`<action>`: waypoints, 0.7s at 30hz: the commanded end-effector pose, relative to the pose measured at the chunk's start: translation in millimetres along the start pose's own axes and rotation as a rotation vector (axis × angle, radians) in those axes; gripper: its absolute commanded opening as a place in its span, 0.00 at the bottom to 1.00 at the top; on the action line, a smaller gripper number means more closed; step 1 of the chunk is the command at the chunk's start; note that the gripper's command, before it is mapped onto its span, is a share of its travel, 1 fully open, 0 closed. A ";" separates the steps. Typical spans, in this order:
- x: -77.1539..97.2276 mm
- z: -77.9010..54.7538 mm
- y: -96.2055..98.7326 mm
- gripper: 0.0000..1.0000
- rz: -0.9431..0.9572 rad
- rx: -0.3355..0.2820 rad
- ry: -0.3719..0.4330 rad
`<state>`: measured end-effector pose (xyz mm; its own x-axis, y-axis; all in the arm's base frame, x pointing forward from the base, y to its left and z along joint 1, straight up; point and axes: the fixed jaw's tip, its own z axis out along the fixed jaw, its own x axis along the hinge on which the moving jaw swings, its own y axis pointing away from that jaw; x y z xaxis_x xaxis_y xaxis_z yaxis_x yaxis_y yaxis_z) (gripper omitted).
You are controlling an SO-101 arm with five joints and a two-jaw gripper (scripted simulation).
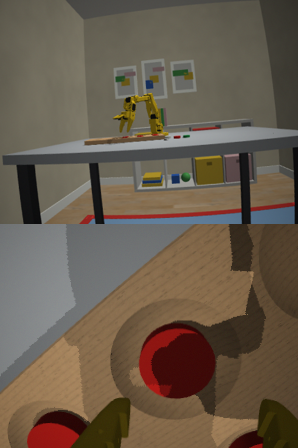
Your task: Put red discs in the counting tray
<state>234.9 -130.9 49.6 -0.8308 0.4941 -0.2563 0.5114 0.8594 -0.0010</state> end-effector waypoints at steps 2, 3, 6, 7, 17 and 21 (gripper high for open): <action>-17.8 -23.8 1.8 0.27 -0.004 -0.003 -0.092; -17.9 -25.0 1.9 0.27 -0.005 -0.003 -0.092; -18.1 -27.4 2.2 0.27 -0.006 -0.003 -0.092; -18.1 -27.8 2.2 0.27 -0.006 -0.003 -0.092; -18.5 -28.9 2.3 0.27 -0.006 -0.003 -0.096; -19.4 -30.4 2.3 0.27 -0.006 -0.003 -0.103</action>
<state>236.9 -130.9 61.4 -0.8317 0.4906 -0.2600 0.5083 0.8612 -0.0010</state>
